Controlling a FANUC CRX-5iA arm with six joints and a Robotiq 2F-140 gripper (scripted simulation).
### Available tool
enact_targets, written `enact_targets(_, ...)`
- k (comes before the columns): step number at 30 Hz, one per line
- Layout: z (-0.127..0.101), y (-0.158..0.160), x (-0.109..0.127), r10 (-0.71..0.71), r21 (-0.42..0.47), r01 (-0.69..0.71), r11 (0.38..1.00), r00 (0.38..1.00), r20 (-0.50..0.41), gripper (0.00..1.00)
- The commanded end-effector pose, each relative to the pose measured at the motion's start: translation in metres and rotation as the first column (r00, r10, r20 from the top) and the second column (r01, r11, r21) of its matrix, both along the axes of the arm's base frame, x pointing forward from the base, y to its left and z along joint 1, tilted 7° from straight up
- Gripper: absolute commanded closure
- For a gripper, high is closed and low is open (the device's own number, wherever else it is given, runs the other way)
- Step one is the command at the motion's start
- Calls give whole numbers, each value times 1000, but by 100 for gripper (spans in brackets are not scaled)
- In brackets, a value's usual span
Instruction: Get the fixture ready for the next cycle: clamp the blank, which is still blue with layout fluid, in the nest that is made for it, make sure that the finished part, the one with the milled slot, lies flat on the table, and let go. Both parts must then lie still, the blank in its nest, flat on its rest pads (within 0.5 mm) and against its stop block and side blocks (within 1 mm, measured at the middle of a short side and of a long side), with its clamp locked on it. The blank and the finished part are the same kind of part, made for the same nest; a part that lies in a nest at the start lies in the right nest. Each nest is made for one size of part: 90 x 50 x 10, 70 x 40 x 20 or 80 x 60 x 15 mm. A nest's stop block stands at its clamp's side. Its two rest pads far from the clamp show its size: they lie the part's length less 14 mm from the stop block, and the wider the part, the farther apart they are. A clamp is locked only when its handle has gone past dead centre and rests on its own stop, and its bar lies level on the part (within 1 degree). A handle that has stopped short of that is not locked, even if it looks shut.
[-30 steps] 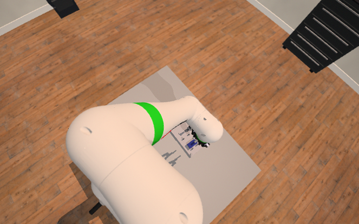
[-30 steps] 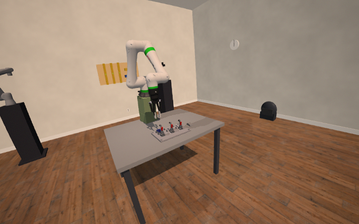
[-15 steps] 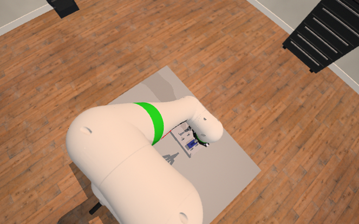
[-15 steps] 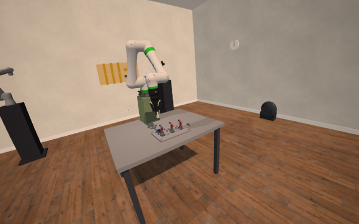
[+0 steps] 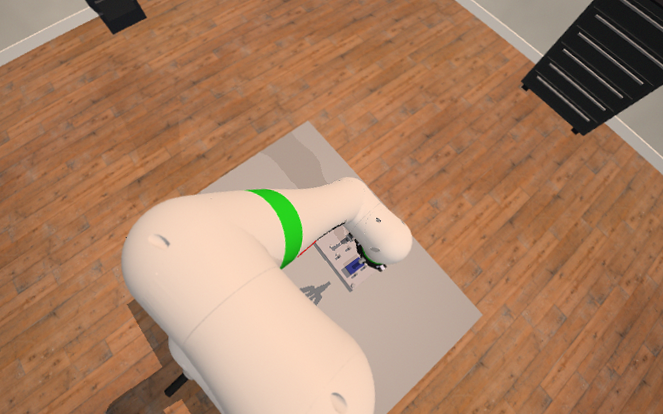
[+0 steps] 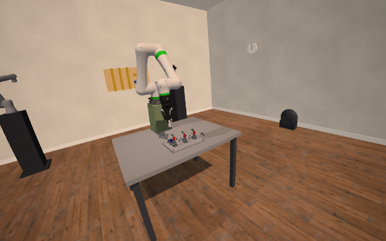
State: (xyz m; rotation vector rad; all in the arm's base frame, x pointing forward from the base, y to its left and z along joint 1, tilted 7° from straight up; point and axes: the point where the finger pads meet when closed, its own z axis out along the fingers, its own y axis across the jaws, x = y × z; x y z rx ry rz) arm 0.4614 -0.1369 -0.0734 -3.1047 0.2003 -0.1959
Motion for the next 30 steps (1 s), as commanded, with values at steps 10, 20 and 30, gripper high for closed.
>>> enact_targets(10,0,0,0,0,0,0,1000,1000,0,100)
enact_targets(20,-1,0,0,-1,-2,1,1000,1000,-1,100)
enact_targets(30,-72,0,9,-7,-13,7,1000,1000,-10,100)
